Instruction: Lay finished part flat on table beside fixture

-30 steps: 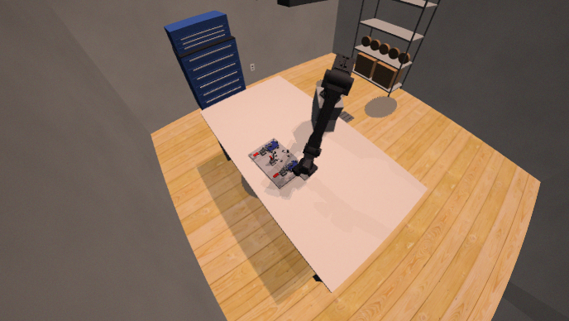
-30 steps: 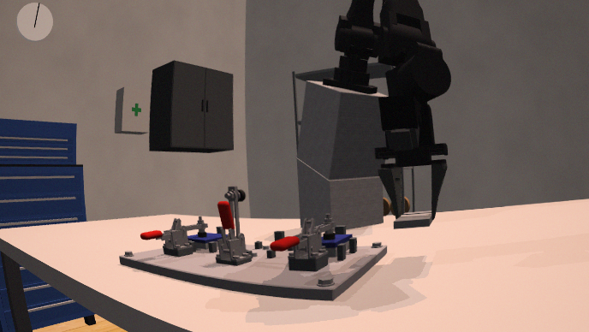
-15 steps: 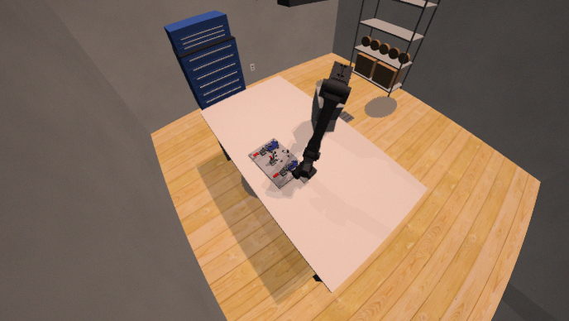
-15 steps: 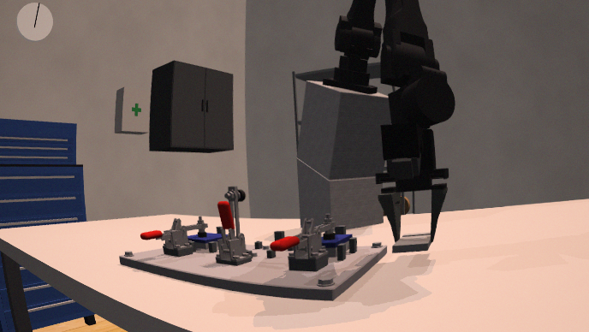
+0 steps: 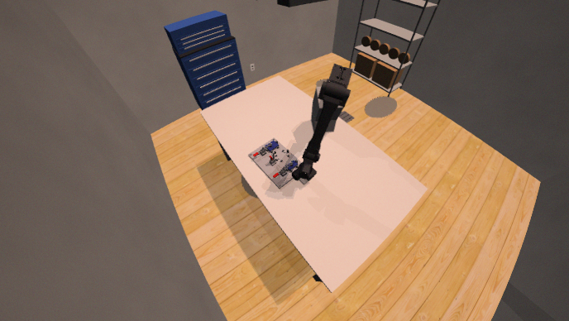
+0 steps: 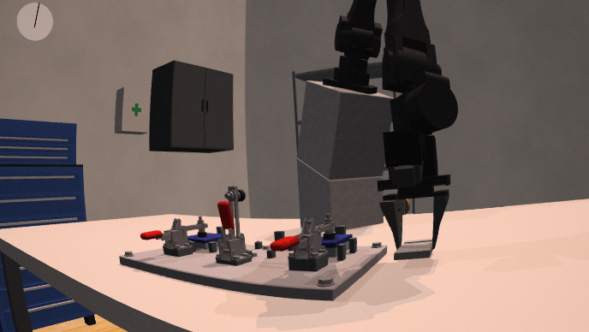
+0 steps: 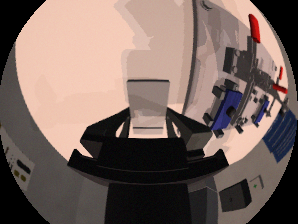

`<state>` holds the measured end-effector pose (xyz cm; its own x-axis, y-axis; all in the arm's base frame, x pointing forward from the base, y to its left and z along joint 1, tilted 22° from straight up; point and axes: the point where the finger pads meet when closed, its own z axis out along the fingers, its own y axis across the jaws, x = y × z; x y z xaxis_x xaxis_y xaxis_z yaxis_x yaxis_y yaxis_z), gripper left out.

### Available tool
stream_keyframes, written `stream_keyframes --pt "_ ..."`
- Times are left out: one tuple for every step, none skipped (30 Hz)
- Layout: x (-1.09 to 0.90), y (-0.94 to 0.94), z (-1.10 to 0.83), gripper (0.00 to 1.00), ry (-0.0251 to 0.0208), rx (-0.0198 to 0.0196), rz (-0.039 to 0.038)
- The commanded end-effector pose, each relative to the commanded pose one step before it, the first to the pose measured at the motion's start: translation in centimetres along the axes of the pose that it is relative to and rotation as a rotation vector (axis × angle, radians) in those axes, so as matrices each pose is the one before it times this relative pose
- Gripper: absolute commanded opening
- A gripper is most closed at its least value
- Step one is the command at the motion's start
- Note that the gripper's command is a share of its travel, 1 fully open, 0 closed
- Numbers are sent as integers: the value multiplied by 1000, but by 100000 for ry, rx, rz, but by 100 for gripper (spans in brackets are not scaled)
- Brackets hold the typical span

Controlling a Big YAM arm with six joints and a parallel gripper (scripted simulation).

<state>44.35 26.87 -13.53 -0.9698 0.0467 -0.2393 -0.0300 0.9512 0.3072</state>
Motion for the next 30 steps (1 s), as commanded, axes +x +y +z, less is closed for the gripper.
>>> stream_keyframes --pt "-425 538 118 0 -967 -538 755" --pt "-5 9 10 0 -28 -21 -15" --pt "-49 40 -41 0 -124 -77 -26" --pt "0 0 0 0 0 0 0" --pt "0 0 0 0 0 0 0" --pt "-279 223 -296 0 -691 -422 -125" --pt "-17 13 -18 0 -41 -25 -7" --pt "244 -201 281 0 586 356 111" --pt "244 -202 281 0 586 356 111" --pt "159 -134 192 0 378 229 74" --pt "-17 6 8 0 -54 -34 -4" --pt "-379 303 -405 0 -939 -572 -169" --pt "-326 261 -347 0 -807 -492 -145" --pt "-44 28 -21 0 -122 -76 -41" --pt "105 -91 136 0 245 148 34" --pt "197 -152 166 0 435 264 80" --pt "282 -205 168 0 633 384 116" --pt "157 -126 153 0 369 223 69" --pt "119 -99 130 0 274 165 51" --pt "-34 24 -32 0 -105 -65 -16" --pt "0 0 0 0 0 0 0" --pt "0 0 0 0 0 0 0" --pt "-668 539 -739 0 -1632 -993 -293" --pt "-7 2 -5 0 -35 -22 -4" --pt "64 -54 70 0 141 84 28" --pt "67 -56 70 0 155 93 30" --pt "124 -91 70 0 384 233 72" --pt "74 -61 70 0 183 110 35" --pt "70 -58 70 0 165 99 32" --pt "70 -58 70 0 166 99 32"
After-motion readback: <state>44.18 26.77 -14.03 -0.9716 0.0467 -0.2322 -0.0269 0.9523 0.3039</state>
